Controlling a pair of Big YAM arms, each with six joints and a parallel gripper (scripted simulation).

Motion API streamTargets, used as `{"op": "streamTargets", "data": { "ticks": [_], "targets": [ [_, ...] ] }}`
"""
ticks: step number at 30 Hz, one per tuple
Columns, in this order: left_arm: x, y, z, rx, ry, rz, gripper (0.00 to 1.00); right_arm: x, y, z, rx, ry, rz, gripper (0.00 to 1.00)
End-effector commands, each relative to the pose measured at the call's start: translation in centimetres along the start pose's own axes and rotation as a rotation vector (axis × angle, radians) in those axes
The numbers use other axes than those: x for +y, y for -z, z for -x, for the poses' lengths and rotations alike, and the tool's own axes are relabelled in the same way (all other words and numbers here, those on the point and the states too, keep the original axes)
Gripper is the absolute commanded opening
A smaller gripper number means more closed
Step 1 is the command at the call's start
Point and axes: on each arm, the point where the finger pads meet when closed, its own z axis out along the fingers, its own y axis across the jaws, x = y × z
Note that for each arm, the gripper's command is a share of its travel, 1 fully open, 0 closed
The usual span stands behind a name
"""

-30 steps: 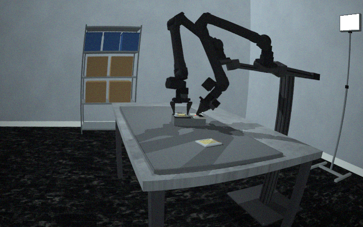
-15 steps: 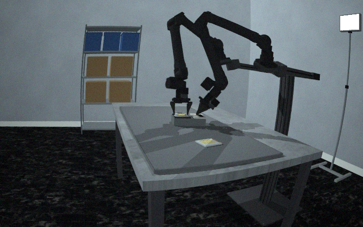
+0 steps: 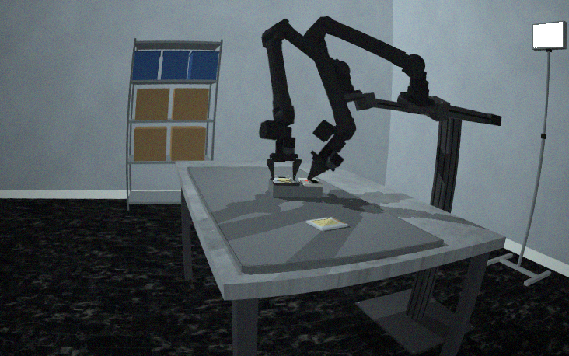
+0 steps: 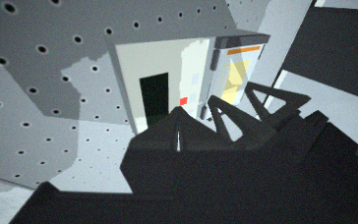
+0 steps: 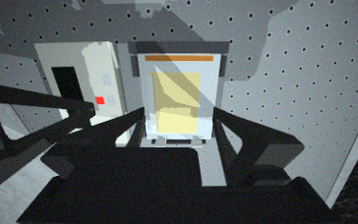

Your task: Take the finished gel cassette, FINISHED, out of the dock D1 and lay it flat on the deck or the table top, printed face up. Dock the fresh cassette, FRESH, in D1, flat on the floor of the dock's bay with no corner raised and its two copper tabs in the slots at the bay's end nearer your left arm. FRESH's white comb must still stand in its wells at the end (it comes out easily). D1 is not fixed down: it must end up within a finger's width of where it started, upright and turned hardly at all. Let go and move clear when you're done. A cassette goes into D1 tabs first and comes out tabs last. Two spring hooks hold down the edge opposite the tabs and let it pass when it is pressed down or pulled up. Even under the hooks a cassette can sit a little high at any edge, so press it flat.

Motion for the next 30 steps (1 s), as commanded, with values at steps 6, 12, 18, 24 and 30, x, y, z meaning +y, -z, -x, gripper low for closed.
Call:
{"op": "streamTargets", "data": {
  "ticks": [6,12,18,24,30],
  "targets": [
    [0.02,0.42,-0.02,-0.006,0.002,0.013,0.0,-0.32,0.18,0.39,-0.011,0.003,-0.005,0.0],
    [0.02,0.42,-0.02,-0.006,0.002,0.013,0.0,-0.32,0.18,0.39,-0.011,0.003,-0.005,0.0],
    [0.02,0.56,-0.03,-0.004,-0.005,0.011,0.0,-0.32,0.18,0.39,-0.011,0.003,-0.005,0.0],
    [0.02,0.82,-0.04,-0.004,-0.005,0.011,0.0,-0.32,0.18,0.39,-0.011,0.003,-0.005,0.0],
    [0.02,0.82,-0.04,-0.004,-0.005,0.011,0.0,-0.32,0.18,0.39,-0.011,0.003,-0.005,0.0]
  ]
}}
